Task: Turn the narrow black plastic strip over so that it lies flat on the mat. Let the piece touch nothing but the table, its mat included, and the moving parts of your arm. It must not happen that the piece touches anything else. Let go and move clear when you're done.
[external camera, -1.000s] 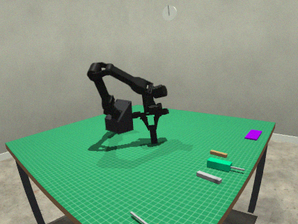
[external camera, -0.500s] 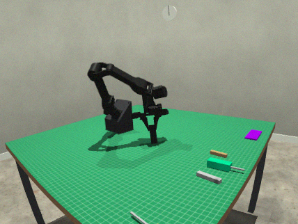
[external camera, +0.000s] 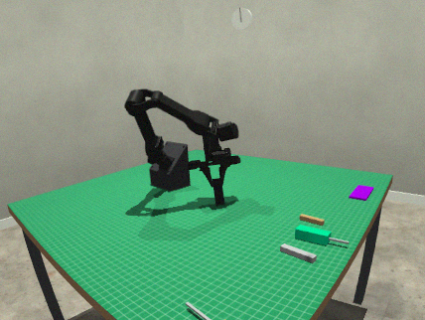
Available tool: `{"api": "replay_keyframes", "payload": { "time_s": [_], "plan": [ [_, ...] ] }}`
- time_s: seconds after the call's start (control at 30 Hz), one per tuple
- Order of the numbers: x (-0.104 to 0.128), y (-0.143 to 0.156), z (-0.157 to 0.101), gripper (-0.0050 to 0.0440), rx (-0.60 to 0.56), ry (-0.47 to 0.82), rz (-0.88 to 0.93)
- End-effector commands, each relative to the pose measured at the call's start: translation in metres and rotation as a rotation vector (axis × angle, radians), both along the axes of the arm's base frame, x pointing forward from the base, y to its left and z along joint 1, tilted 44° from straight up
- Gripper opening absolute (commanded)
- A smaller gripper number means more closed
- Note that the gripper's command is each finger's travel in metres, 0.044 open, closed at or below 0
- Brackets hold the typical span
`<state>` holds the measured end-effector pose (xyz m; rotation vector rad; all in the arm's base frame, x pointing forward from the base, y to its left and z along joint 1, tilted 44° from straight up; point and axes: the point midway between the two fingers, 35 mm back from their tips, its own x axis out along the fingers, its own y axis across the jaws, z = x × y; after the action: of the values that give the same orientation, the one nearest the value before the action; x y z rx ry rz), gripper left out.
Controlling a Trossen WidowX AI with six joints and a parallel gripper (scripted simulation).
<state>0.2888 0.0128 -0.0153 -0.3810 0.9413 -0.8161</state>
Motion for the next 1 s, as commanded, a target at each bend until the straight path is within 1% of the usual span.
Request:
{"api": "replay_keyframes", "payload": {
  "time_s": [0.0, 0.2, 0.27, 0.33, 0.37, 0.5, 0.57, 0.63, 0.7, 0.73, 0.77, 0.97],
  "plan": [
    [0.002, 0.001, 0.002, 0.0163, 0.008, -0.014, -0.004],
    [0.005, 0.002, 0.002, 0.0163, 0.017, -0.013, -0.012],
    [0.004, 0.001, 0.000, 0.0163, 0.031, 0.009, -0.031],
    [0.001, -0.001, -0.003, 0.0163, 0.038, 0.020, -0.042],
    [-0.005, -0.004, -0.007, 0.0163, 0.030, 0.035, -0.042],
    [-0.006, -0.005, -0.008, 0.0163, 0.032, 0.033, -0.042],
    [-0.001, -0.002, -0.006, 0.0163, 0.042, 0.025, -0.047],
    [-0.001, -0.003, -0.008, 0.0163, 0.056, 0.046, -0.066],
    [-0.003, -0.005, -0.012, 0.0163, 0.063, 0.057, -0.076],
    [-0.009, -0.009, -0.015, 0.0163, 0.056, 0.072, -0.075],
    [-0.010, -0.009, -0.016, 0.0163, 0.055, 0.074, -0.073],
    [-0.006, -0.007, -0.013, 0.0163, 0.058, 0.059, -0.069]
  ]
}}
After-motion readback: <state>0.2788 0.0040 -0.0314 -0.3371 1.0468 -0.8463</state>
